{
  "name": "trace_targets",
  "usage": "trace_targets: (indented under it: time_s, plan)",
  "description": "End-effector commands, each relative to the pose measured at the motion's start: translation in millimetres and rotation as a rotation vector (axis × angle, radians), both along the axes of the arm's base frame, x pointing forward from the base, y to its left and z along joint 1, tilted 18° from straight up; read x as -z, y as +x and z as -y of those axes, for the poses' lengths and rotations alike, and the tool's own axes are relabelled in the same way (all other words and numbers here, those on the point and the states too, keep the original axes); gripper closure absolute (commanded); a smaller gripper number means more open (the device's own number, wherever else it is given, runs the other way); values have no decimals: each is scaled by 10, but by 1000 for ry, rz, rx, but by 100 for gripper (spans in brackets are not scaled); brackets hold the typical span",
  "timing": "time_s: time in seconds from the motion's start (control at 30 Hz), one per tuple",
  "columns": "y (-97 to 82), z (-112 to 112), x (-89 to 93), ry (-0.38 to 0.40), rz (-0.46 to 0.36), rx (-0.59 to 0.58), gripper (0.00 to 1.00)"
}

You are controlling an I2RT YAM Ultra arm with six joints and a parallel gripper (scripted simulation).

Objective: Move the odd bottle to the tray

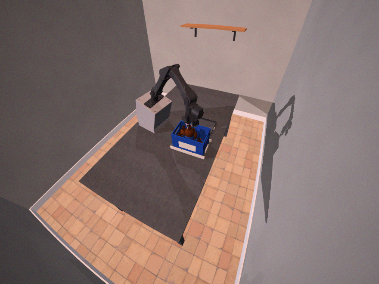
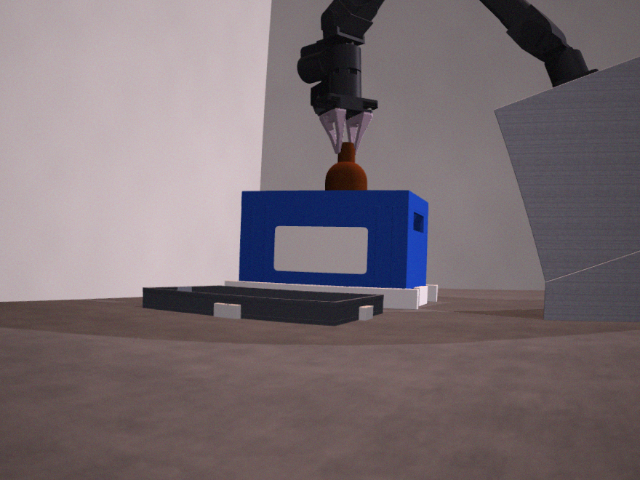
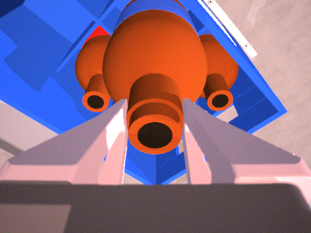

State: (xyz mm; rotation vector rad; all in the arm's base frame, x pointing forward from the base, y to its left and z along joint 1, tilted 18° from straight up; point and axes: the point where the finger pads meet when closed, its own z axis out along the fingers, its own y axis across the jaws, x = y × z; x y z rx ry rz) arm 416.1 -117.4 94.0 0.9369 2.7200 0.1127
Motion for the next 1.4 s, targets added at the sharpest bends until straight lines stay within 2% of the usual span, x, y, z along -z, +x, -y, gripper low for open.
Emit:
trace_targets:
  time_s: [0.0, 1.37]
  plan:
    - [30, 86, -384, -20, 71, 12, 100]
    - [18, 84, -431, -20, 71, 13, 100]
